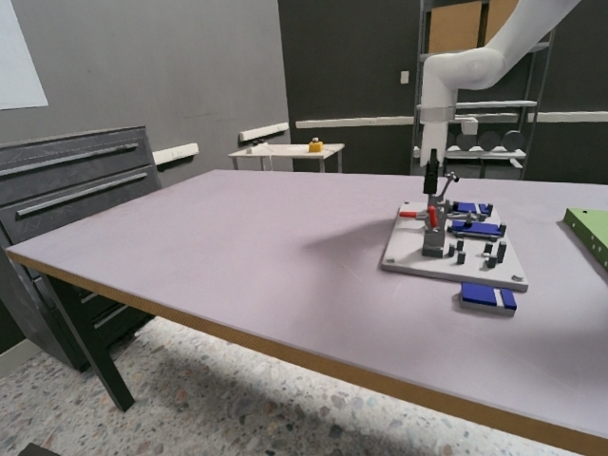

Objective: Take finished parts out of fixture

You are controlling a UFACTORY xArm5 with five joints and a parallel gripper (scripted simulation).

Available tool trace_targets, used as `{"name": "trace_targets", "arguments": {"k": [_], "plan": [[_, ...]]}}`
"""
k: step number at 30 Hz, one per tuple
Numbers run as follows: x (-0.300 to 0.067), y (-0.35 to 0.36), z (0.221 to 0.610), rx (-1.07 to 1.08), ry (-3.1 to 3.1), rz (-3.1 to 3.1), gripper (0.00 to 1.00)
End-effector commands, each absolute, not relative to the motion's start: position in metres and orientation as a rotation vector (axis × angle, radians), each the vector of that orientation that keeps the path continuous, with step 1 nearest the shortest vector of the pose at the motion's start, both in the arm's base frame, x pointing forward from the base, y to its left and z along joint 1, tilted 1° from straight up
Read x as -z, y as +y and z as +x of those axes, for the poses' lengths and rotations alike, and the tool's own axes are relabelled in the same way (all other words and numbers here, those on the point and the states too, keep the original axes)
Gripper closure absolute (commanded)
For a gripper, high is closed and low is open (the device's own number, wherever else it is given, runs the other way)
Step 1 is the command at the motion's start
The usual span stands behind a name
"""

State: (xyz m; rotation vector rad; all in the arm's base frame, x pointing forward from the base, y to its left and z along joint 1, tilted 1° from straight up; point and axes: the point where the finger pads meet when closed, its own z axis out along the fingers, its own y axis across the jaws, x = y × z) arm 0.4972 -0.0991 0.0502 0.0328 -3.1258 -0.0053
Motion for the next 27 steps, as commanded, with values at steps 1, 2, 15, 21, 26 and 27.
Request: {"name": "trace_targets", "arguments": {"k": [1,2,15,21,26,27], "plan": [[-0.0509,-0.0995,0.4955,0.005,-3.127,0.032,1.00],[-0.0509,-0.0995,0.4951,0.005,-3.127,0.032,1.00],[-0.0509,-0.0996,0.4918,0.005,-3.127,0.032,1.00],[-0.0509,-0.0996,0.4908,0.005,-3.127,0.032,1.00],[-0.0509,-0.0996,0.4906,0.005,-3.127,0.032,1.00],[-0.0509,-0.0996,0.4905,0.005,-3.127,0.032,1.00]]}}
